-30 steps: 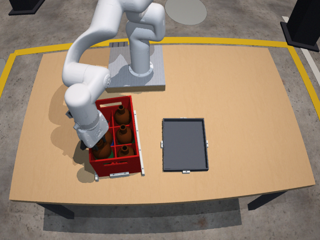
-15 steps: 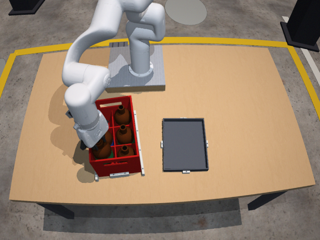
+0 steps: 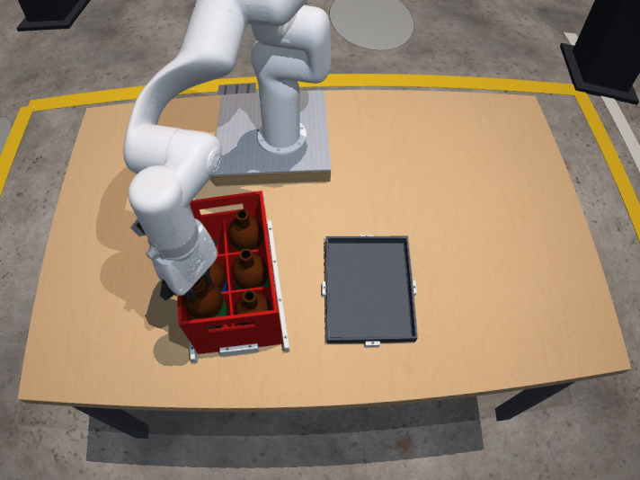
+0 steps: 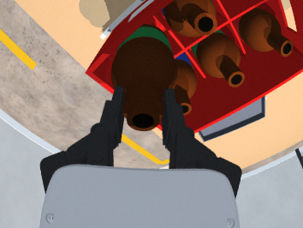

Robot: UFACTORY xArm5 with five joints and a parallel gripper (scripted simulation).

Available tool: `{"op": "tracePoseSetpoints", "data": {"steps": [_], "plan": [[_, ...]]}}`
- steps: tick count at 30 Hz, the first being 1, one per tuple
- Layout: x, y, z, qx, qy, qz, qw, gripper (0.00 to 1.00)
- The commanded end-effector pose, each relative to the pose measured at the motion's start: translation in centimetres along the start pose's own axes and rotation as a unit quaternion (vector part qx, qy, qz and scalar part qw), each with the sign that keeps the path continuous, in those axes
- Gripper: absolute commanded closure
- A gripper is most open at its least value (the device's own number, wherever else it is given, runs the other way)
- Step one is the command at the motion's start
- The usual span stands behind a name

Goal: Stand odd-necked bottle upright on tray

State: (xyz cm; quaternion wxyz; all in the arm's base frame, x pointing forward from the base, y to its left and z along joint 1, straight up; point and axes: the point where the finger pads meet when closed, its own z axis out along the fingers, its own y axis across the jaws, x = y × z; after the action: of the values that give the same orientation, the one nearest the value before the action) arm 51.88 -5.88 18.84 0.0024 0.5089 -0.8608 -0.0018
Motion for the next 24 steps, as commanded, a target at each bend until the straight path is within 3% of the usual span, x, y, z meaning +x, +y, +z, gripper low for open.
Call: {"op": "tracePoseSetpoints", "data": {"steps": [1,24], "plan": [[0.0,-0.1,-0.4,0.002,-0.001,0.0,1.0,1.0],[0.0,-0.1,-2.4,0.002,-0.001,0.0,1.0,1.0]]}}
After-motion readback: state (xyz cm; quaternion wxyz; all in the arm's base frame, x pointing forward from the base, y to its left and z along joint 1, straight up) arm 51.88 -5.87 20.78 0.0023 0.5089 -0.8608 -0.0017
